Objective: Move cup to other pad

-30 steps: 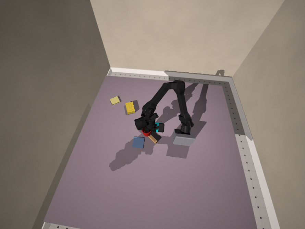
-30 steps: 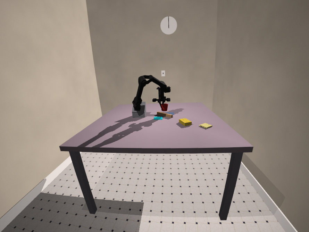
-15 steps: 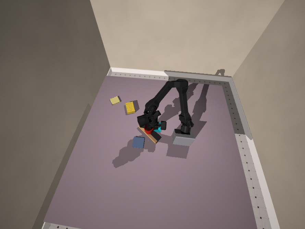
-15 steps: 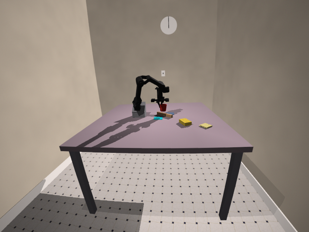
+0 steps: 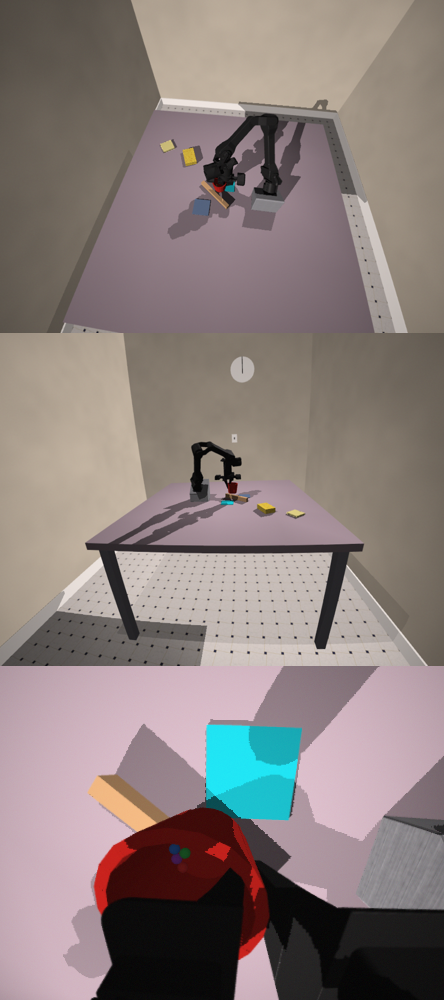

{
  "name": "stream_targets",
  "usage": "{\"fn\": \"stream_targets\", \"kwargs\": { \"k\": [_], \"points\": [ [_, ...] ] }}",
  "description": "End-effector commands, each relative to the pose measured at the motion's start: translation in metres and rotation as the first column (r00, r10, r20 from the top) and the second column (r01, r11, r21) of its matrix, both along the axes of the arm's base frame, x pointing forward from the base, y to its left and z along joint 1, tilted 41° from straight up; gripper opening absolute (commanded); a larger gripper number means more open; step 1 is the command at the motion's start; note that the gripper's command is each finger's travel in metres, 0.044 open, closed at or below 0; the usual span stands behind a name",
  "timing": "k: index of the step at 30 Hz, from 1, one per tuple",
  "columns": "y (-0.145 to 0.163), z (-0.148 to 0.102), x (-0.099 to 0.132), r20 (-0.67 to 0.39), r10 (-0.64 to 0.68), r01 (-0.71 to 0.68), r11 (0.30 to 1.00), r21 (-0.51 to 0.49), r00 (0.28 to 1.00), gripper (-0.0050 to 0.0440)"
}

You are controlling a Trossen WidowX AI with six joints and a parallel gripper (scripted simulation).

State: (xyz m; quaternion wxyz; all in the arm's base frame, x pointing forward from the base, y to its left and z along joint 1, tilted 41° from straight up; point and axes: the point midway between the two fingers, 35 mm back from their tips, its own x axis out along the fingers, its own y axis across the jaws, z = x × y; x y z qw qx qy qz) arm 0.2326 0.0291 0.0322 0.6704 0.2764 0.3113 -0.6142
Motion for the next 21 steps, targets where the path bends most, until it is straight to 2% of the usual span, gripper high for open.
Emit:
{"fn": "stream_targets", "kwargs": {
  "k": [1,21],
  "points": [
    [-0.004,0.007,-0.002,0.012,0.005,-0.005,1.000,0.002,1.000,0.0000],
    [-0.023,0.024,-0.018,0.011,0.005,-0.005,1.000,0.000,1.000,0.0000]
  ]
}}
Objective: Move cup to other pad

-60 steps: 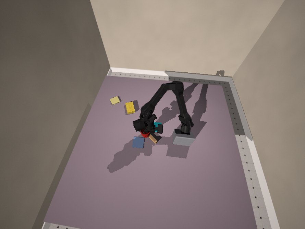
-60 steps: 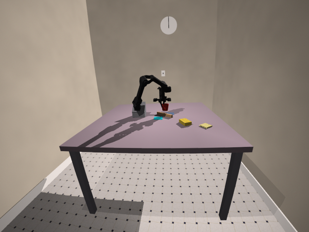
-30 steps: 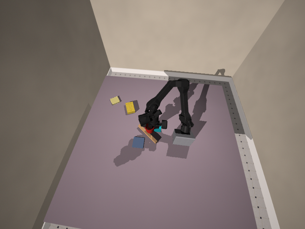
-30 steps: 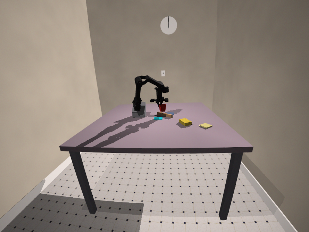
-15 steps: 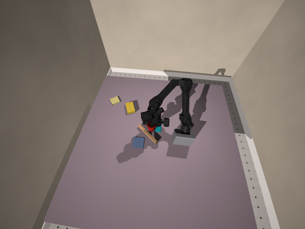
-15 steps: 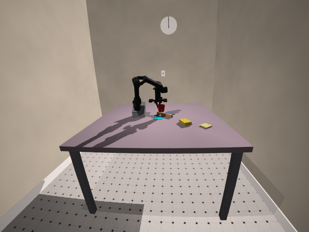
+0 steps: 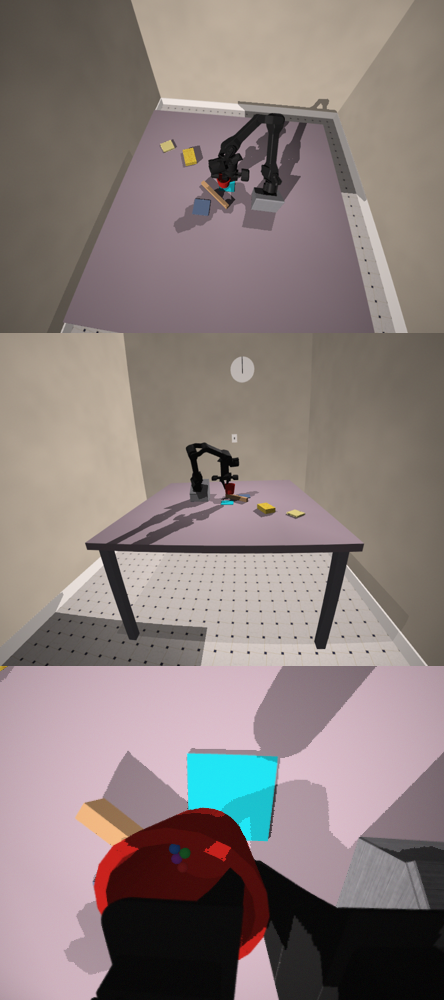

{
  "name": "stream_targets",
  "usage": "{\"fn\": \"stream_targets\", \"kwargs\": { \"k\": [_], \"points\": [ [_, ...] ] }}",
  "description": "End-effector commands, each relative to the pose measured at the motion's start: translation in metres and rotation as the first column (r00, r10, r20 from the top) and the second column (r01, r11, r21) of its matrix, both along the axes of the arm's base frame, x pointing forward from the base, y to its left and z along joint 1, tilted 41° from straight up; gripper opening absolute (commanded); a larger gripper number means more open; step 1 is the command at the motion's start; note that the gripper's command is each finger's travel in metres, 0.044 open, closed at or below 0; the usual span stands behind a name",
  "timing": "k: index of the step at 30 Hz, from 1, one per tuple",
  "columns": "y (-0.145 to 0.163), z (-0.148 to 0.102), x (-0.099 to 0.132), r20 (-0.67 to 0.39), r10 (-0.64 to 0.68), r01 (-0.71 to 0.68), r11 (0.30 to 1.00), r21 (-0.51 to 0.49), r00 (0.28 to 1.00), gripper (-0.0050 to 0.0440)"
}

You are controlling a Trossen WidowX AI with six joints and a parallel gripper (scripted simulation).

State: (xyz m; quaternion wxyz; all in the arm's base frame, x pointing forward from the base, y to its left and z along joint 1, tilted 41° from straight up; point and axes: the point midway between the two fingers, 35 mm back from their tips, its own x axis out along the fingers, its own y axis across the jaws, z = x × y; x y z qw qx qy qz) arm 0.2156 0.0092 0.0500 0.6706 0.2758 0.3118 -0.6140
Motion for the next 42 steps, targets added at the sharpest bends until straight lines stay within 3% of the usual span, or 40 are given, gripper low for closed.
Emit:
{"fn": "stream_targets", "kwargs": {
  "k": [1,18,42],
  "points": [
    [-0.004,0.007,-0.002,0.012,0.004,-0.004,1.000,0.001,1.000,0.0000],
    [-0.019,0.017,-0.015,0.011,0.004,-0.004,1.000,-0.001,1.000,0.0000],
    [-0.053,-0.019,-0.013,0.012,0.004,-0.004,1.000,-0.002,1.000,0.0000]
  ]
}}
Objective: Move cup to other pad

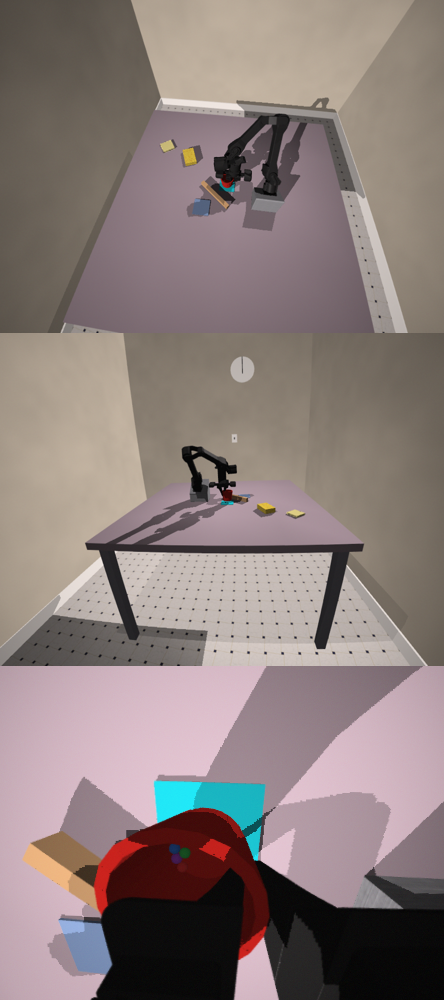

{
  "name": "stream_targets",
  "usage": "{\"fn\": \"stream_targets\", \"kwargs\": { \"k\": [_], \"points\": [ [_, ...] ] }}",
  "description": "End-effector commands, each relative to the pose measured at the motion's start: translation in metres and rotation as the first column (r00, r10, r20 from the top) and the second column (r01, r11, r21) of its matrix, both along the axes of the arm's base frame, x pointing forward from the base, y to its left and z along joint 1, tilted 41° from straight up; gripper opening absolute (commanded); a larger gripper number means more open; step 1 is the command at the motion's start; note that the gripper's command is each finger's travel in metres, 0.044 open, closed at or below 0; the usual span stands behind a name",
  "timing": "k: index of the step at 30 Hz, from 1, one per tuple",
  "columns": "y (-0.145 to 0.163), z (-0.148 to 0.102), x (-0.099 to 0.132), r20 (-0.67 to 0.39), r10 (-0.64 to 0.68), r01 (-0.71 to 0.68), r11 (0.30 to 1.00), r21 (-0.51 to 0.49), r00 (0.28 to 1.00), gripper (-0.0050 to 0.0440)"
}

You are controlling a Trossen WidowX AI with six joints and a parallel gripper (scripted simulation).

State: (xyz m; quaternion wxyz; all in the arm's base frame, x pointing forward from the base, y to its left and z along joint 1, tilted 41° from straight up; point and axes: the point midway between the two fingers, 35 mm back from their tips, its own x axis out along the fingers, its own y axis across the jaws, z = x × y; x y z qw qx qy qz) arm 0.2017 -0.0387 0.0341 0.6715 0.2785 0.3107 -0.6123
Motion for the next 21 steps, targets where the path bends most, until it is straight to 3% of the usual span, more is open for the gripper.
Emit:
{"fn": "stream_targets", "kwargs": {
  "k": [1,21],
  "points": [
    [-0.0070,-0.0049,0.0007,0.006,0.003,-0.003,1.000,-0.005,1.000,0.0000],
    [-0.0061,-0.0044,0.0019,0.012,0.000,0.000,1.000,0.002,1.000,0.0000]
  ]
}}
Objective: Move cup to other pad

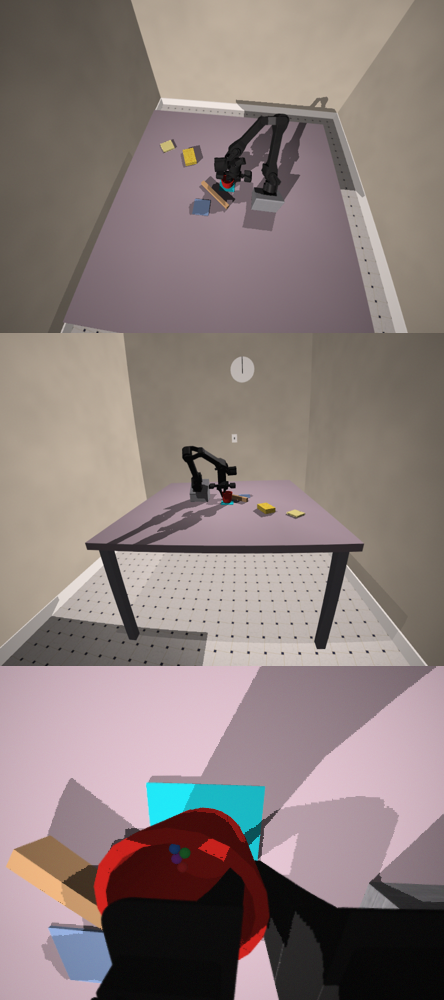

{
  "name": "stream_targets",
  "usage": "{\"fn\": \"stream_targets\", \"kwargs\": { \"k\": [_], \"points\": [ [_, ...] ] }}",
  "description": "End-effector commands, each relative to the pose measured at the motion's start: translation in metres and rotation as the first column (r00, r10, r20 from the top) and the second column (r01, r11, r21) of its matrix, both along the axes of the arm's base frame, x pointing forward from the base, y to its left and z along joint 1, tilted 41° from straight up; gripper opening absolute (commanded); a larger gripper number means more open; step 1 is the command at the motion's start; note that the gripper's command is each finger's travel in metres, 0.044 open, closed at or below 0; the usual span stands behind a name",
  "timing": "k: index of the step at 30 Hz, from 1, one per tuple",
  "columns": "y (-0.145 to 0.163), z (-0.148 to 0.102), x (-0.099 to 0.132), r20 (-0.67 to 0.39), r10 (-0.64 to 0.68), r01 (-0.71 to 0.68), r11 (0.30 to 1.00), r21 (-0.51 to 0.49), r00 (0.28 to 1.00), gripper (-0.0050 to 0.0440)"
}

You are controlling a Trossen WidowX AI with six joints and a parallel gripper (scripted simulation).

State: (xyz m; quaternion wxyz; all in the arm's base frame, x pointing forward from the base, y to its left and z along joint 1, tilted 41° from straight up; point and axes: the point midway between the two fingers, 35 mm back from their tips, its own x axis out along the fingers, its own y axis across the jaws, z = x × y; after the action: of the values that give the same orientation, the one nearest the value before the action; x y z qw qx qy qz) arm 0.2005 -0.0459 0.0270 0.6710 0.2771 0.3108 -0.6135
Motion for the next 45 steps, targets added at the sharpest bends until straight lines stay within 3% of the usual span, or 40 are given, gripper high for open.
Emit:
{"fn": "stream_targets", "kwargs": {
  "k": [1,6,19,44,45],
  "points": [
    [0.001,0.003,0.003,0.014,0.001,-0.001,1.000,0.004,1.000,0.0024],
    [0.001,0.003,0.003,0.014,0.001,-0.001,1.000,0.004,1.000,0.0128],
    [0.003,0.004,0.003,0.014,0.001,-0.001,1.000,0.004,1.000,0.0128],
    [0.036,0.042,-0.003,0.008,0.004,-0.004,1.000,-0.001,1.000,0.0128],
    [0.033,0.039,-0.002,0.001,0.009,-0.009,1.000,-0.009,1.000,0.0152]
  ]
}}
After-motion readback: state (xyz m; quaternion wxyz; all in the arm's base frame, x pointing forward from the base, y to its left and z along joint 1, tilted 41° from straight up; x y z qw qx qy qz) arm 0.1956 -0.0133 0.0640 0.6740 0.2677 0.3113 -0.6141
